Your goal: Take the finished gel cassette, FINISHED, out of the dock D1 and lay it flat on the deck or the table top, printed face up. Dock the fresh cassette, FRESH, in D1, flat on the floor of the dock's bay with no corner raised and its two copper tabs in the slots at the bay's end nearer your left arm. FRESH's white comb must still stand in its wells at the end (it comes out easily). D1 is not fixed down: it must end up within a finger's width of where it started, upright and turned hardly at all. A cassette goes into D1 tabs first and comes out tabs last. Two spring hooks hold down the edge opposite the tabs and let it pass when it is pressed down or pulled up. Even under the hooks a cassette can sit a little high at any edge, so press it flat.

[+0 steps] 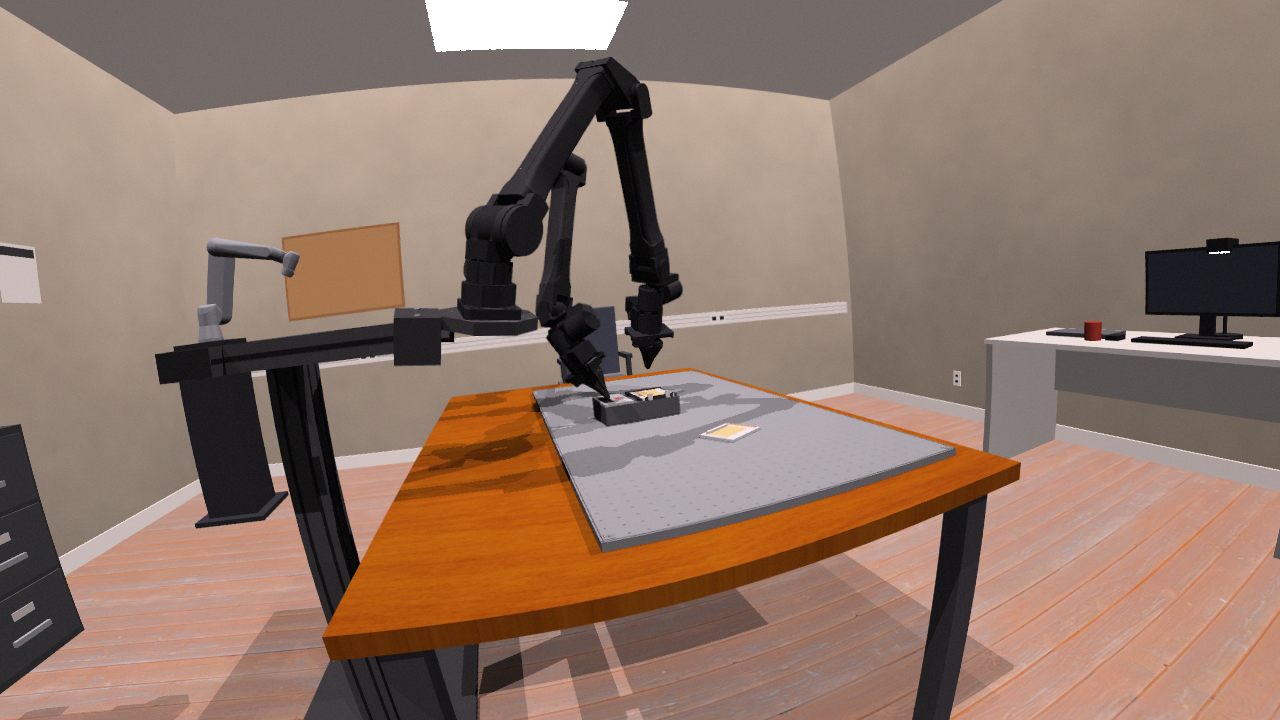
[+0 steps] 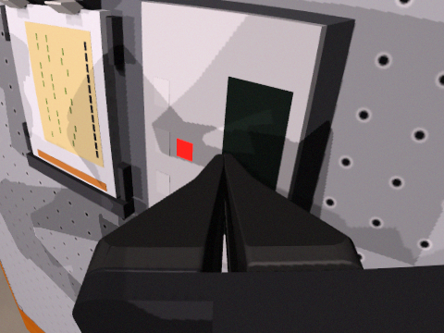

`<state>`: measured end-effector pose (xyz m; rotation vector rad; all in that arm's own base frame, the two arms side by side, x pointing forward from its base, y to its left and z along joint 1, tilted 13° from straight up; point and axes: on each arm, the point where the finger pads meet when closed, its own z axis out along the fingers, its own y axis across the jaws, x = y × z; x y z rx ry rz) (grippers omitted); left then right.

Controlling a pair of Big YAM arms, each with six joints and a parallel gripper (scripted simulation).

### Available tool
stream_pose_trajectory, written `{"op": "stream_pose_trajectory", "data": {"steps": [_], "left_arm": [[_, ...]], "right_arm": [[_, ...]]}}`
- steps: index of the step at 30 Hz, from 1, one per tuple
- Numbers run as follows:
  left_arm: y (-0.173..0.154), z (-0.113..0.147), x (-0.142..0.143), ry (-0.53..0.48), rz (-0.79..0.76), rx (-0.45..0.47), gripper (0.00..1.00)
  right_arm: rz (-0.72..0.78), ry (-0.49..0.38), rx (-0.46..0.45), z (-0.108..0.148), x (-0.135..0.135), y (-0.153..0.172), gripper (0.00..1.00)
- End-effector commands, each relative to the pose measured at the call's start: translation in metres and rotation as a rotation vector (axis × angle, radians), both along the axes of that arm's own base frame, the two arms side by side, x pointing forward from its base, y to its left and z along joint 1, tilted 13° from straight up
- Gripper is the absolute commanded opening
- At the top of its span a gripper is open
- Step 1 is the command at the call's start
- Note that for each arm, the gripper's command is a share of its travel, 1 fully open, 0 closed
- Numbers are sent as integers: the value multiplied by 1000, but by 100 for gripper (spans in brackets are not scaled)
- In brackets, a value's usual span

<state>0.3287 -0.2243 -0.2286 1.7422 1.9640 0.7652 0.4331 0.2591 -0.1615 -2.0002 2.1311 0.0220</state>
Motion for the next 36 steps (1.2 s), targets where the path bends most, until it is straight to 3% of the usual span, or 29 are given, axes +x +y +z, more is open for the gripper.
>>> {"op": "stream_pose_trajectory", "data": {"steps": [1,36], "left_arm": [[39,-48,-26,117,8,82,0],[39,-48,-26,117,8,82,0]], "right_arm": [[-23,-31,23,7,15,8,0],[-15,-37,25,26,11,-17,0]]}}
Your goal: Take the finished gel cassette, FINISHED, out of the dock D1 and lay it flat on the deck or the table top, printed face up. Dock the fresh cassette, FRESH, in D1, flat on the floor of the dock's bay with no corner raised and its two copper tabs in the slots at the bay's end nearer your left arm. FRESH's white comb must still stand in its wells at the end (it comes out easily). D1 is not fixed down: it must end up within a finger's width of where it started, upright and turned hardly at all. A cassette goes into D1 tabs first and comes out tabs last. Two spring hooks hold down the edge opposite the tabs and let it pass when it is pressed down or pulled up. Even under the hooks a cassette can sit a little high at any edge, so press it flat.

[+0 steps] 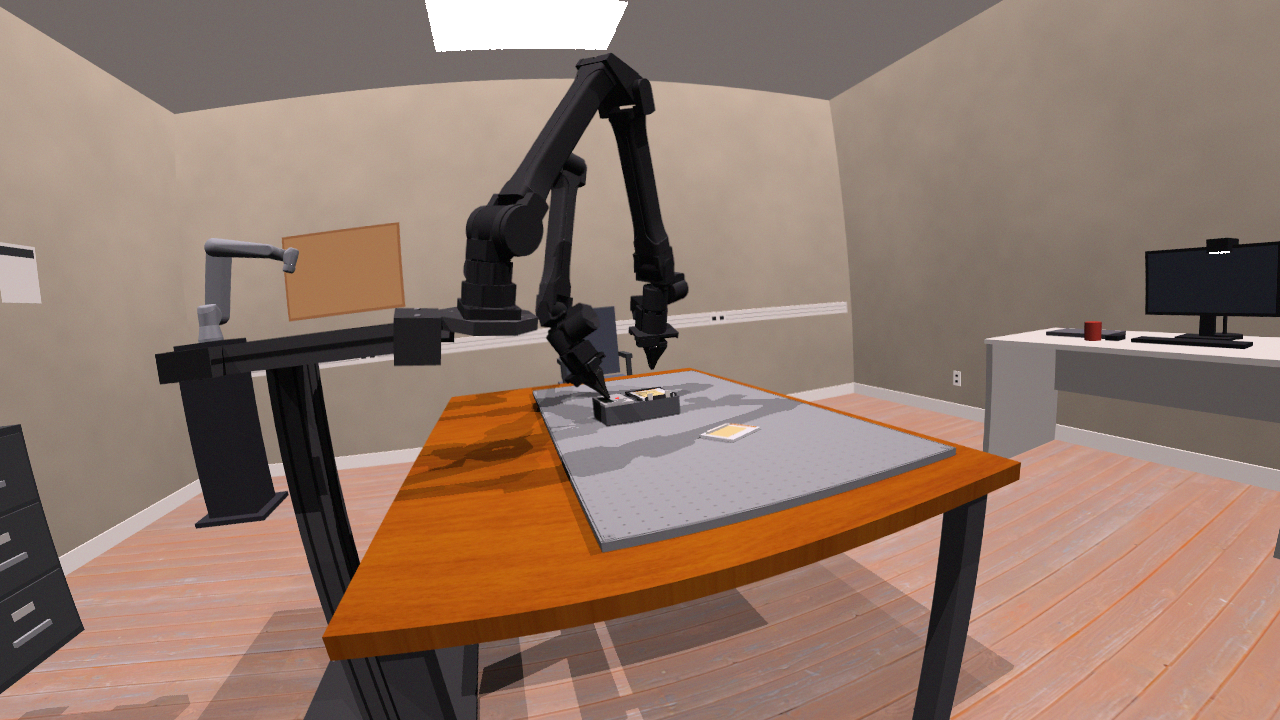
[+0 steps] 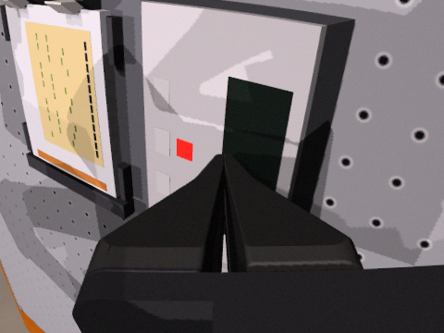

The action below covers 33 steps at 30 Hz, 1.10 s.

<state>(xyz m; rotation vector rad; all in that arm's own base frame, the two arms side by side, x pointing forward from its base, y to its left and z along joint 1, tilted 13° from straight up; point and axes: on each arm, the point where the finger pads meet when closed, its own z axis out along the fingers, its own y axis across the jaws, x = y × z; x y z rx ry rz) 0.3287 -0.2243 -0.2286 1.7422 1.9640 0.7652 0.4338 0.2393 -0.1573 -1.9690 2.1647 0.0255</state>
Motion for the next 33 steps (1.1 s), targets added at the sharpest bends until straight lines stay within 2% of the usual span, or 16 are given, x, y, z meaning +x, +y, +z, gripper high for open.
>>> {"op": "stream_pose_trajectory", "data": {"steps": [1,33], "left_arm": [[39,-48,-26,117,8,82,0],[39,-48,-26,117,8,82,0]], "right_arm": [[16,-44,23,23,10,3,0],[24,-34,16,22,5,3,0]]}}
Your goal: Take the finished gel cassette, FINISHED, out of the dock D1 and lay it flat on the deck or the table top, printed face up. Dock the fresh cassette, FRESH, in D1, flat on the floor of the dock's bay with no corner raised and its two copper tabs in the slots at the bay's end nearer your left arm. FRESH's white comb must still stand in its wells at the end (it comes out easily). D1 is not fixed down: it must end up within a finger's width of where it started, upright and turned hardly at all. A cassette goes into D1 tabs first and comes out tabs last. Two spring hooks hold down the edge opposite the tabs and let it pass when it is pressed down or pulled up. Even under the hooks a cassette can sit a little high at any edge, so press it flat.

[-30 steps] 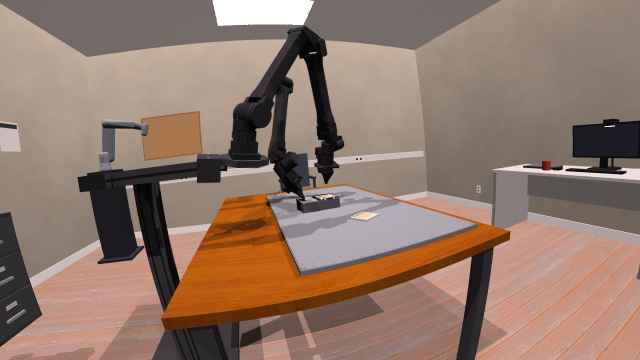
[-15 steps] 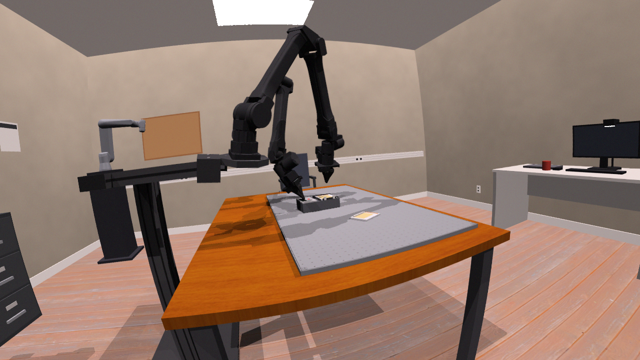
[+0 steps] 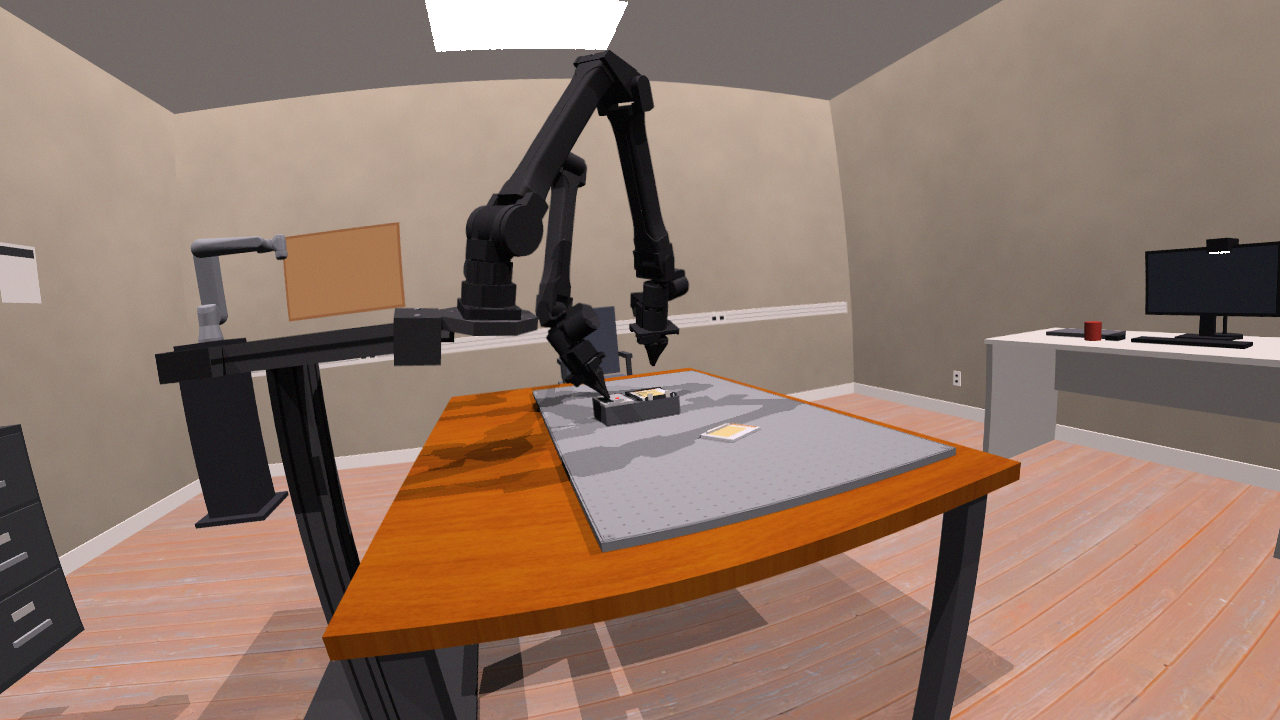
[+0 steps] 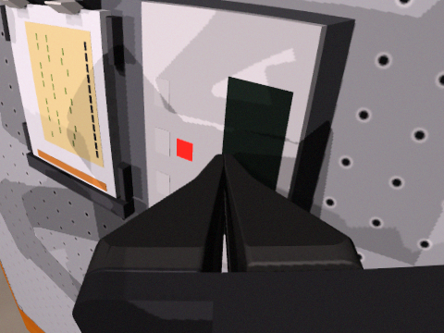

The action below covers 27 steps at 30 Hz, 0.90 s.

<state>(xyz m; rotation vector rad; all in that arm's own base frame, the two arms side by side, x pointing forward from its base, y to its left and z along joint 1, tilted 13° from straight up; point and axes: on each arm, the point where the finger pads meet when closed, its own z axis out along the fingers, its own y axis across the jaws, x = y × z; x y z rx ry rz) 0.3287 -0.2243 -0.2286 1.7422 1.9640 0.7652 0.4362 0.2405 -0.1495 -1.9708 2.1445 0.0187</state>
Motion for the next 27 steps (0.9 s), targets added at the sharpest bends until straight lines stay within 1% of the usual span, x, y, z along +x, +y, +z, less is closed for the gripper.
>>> {"op": "stream_pose_trajectory", "data": {"steps": [1,26,27], "left_arm": [[39,-48,-26,117,8,82,0],[39,-48,-26,117,8,82,0],[39,-48,-26,117,8,82,0]], "right_arm": [[14,-20,11,15,3,2,0],[14,-20,11,15,3,2,0],[2,-8,5,13,3,2,98]]}}
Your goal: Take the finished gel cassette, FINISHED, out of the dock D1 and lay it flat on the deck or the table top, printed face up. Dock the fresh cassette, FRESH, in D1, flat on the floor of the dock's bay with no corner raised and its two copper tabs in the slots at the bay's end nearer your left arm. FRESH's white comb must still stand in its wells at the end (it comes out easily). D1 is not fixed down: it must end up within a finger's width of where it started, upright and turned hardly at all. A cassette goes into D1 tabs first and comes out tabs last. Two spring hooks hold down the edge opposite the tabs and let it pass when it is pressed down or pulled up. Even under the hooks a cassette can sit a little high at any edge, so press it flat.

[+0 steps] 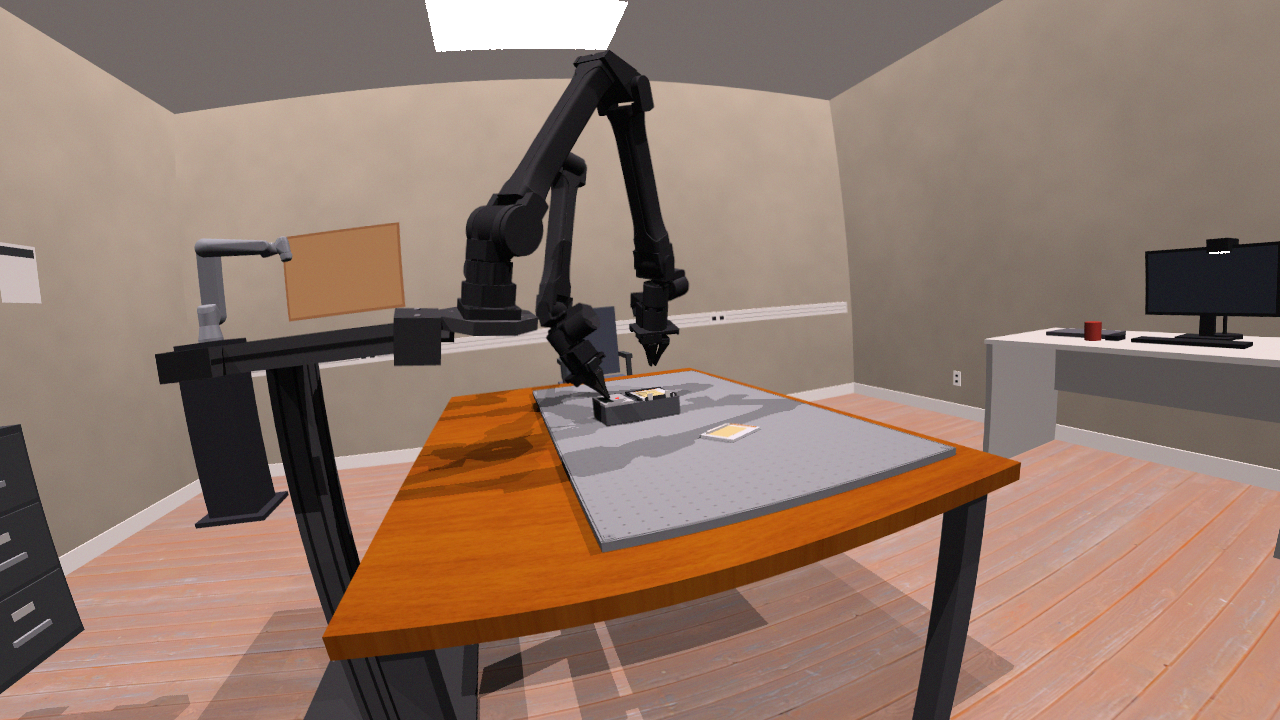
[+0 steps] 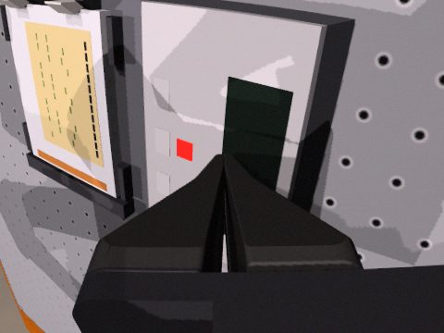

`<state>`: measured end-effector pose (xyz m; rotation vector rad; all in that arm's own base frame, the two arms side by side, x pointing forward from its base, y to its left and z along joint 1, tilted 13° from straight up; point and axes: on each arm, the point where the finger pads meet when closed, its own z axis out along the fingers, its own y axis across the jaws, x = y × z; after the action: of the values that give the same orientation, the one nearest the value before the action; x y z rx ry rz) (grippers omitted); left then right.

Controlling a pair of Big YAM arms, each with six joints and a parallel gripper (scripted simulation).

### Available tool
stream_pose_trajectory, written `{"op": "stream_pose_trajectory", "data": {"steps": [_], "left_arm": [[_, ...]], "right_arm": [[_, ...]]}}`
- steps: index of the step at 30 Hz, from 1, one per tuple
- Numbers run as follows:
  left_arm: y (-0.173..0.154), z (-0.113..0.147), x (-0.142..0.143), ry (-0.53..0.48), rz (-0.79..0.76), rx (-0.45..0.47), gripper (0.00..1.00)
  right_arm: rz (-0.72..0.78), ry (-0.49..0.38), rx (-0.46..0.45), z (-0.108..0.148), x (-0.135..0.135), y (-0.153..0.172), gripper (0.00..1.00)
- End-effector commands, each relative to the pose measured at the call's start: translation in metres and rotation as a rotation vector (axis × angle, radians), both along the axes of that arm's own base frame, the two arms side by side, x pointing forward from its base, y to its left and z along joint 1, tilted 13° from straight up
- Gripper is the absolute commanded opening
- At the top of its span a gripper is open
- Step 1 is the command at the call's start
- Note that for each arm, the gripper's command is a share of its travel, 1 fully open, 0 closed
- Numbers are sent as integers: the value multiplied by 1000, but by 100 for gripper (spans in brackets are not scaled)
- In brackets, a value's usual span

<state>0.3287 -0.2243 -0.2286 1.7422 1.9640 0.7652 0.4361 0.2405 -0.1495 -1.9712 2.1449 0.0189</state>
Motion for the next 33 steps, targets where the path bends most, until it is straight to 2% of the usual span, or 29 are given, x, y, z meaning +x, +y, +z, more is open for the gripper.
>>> {"op": "stream_pose_trajectory", "data": {"steps": [1,7,28,33], "left_arm": [[39,-48,-26,117,8,82,0],[39,-48,-26,117,8,82,0],[39,-48,-26,117,8,82,0],[39,-48,-26,117,8,82,0]], "right_arm": [[2,-9,5,12,3,2,98],[2,-9,5,4,3,2,98],[2,-9,5,4,3,2,98],[5,1,0,-3,3,1,98]]}}
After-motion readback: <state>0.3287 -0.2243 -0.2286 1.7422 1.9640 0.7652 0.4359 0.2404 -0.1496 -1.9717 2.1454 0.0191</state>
